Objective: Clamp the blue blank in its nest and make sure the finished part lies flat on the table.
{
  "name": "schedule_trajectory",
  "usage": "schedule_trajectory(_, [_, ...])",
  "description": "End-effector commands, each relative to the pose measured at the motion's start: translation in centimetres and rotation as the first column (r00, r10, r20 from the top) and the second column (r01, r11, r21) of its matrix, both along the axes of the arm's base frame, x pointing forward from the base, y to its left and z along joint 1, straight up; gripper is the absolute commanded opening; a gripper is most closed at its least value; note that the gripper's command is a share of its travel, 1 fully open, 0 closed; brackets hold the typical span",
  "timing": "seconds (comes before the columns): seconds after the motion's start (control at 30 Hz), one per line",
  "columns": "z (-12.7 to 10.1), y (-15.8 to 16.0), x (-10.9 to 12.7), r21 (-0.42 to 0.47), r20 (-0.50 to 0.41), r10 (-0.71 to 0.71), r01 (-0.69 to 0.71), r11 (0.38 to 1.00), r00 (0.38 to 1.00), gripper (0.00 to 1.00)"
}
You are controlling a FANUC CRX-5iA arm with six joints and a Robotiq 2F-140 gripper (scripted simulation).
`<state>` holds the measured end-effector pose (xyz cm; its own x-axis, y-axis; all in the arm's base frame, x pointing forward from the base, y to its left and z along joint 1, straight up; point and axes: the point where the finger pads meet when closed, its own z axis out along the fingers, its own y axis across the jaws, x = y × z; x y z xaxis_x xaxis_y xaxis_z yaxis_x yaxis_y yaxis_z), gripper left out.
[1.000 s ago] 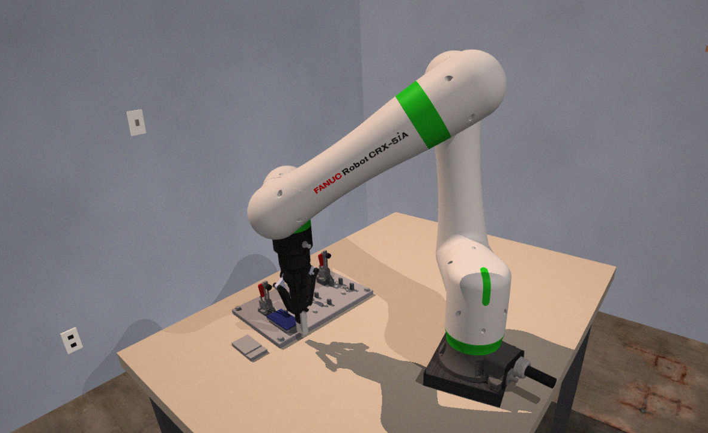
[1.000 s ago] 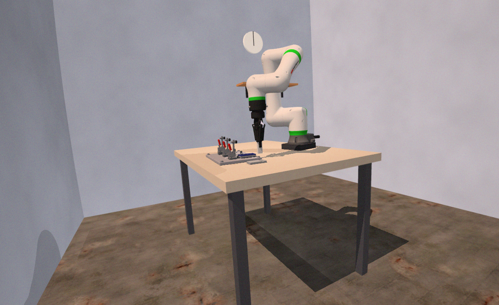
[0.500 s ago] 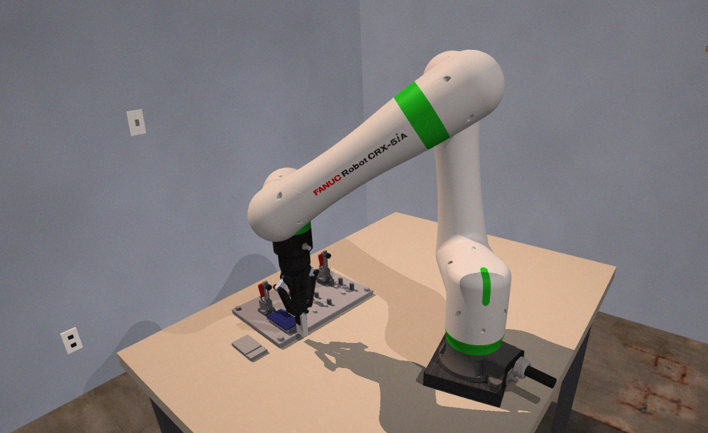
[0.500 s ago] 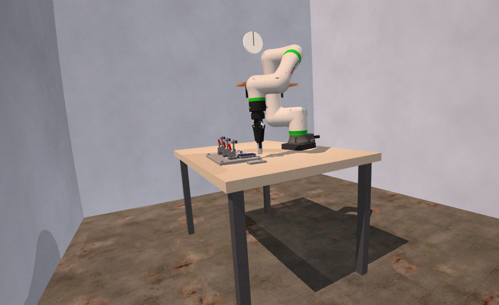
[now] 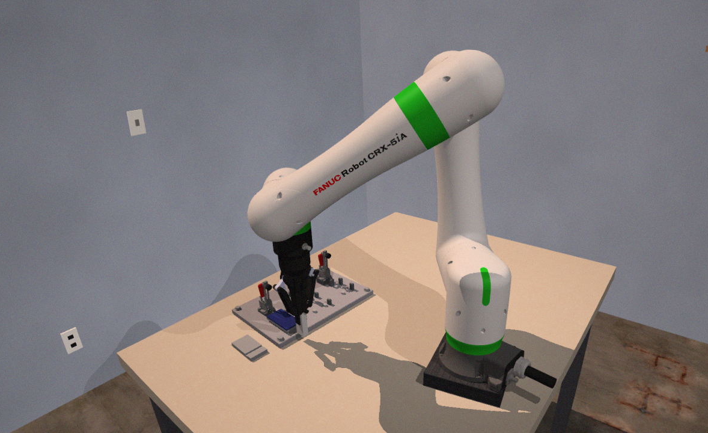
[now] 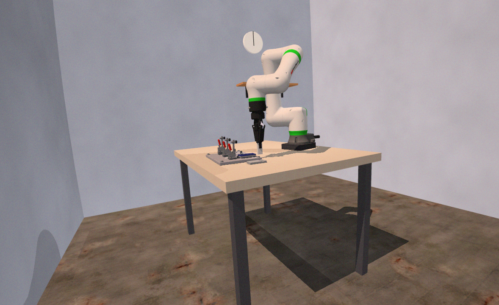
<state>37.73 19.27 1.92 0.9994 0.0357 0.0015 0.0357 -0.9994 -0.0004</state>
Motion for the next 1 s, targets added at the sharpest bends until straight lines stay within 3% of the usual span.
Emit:
schedule_trajectory(0.0, [0.02, 0.02, 0.19, 0.000, 0.000, 0.000, 0.000, 1.000, 1.000, 0.00])
schedule_trajectory(0.97, [0.02, 0.04, 0.79, 0.000, 0.000, 0.000, 0.000, 1.000, 1.000, 0.00])
